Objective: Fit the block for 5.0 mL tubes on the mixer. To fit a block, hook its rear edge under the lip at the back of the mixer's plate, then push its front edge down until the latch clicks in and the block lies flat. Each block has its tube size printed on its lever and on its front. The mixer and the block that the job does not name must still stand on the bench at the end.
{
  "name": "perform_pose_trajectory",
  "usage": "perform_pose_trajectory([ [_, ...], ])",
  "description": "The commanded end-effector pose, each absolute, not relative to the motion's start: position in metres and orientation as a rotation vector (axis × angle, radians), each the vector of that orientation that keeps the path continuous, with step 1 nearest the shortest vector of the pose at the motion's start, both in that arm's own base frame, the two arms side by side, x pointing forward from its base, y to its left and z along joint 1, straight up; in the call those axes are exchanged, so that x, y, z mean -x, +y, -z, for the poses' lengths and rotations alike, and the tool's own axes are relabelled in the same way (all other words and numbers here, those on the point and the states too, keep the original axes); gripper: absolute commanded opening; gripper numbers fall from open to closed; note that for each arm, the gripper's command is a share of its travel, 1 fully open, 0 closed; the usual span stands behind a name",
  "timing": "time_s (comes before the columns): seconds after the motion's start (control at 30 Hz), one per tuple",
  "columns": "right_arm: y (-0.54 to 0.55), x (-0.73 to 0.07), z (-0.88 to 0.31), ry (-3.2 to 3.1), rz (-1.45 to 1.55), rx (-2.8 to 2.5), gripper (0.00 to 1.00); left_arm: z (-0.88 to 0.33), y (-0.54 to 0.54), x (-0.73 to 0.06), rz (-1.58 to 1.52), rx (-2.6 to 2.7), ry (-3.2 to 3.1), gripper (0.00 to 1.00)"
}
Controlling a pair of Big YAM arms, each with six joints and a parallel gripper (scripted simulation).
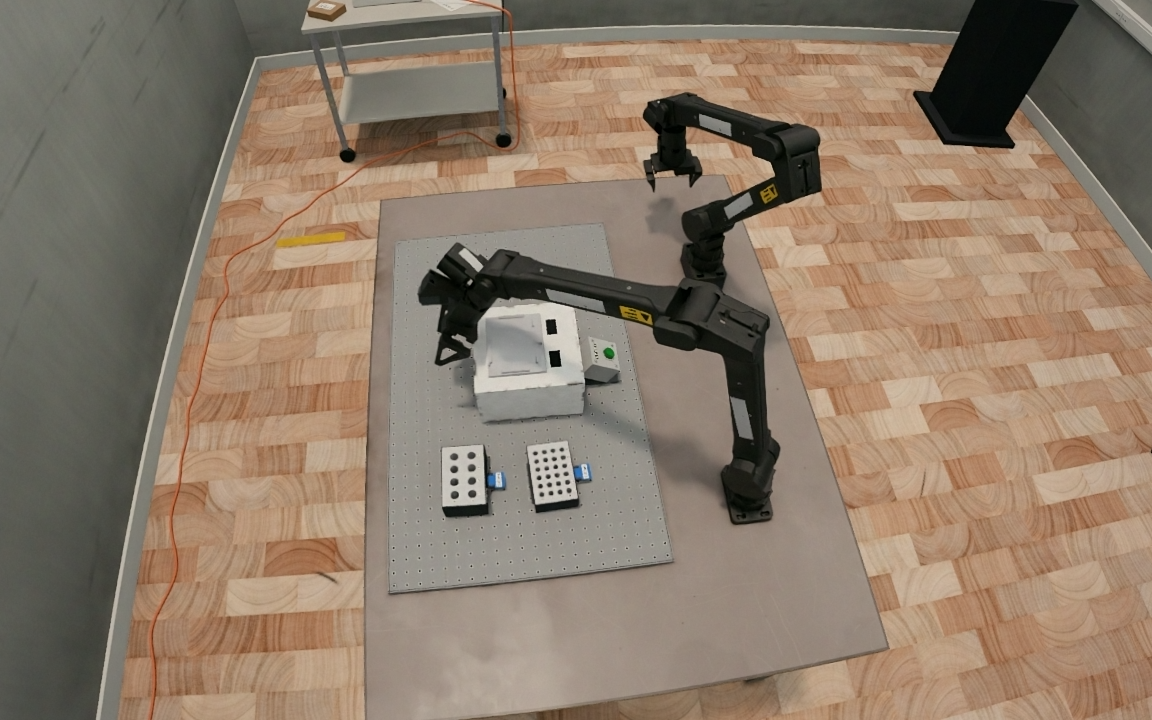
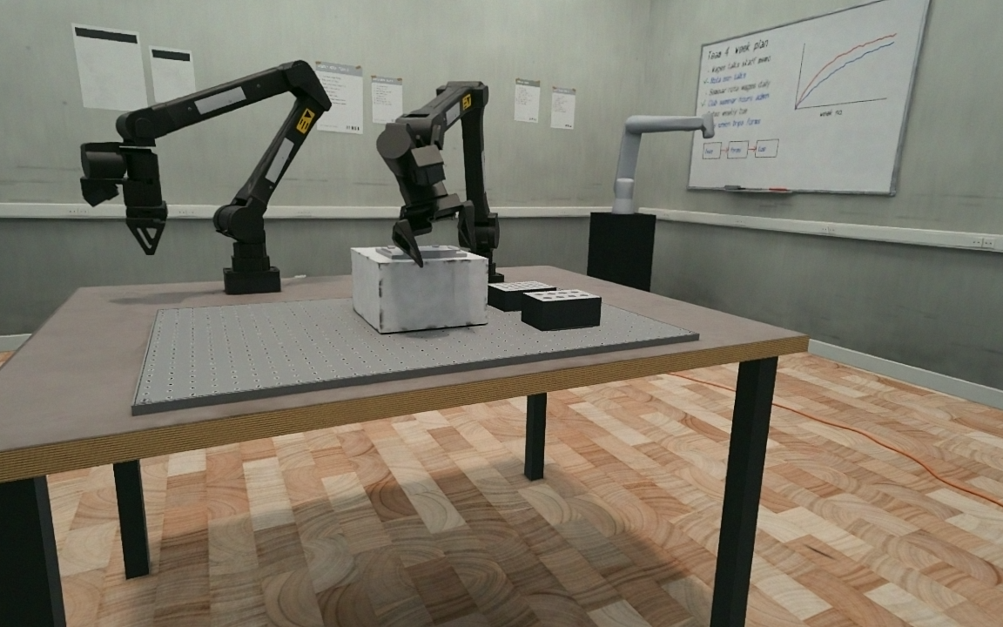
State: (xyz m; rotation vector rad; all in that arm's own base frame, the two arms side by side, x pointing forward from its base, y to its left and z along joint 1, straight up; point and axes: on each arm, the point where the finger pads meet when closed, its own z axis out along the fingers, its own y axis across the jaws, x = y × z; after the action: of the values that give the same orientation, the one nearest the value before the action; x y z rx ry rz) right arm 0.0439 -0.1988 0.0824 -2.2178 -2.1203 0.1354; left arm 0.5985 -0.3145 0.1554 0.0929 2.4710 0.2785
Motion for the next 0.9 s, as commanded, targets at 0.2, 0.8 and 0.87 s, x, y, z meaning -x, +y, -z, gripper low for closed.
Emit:
perform_pose_trajectory([
  [0.2,-0.201,-0.045,-0.085,-2.124,-0.140,2.222,1.00,-0.163,-0.316,-0.600,-0.268,-0.087,2.460,1.00],
  [0.8,-0.208,-0.090,-0.123,-2.354,-0.141,2.016,1.00,-0.166,-0.319,-0.601,-0.257,-0.092,2.446,1.00],
  [0.87,-0.206,-0.100,-0.128,-2.400,-0.133,1.963,1.00,-0.165,-0.319,-0.601,-0.258,-0.090,2.447,1.00],
])
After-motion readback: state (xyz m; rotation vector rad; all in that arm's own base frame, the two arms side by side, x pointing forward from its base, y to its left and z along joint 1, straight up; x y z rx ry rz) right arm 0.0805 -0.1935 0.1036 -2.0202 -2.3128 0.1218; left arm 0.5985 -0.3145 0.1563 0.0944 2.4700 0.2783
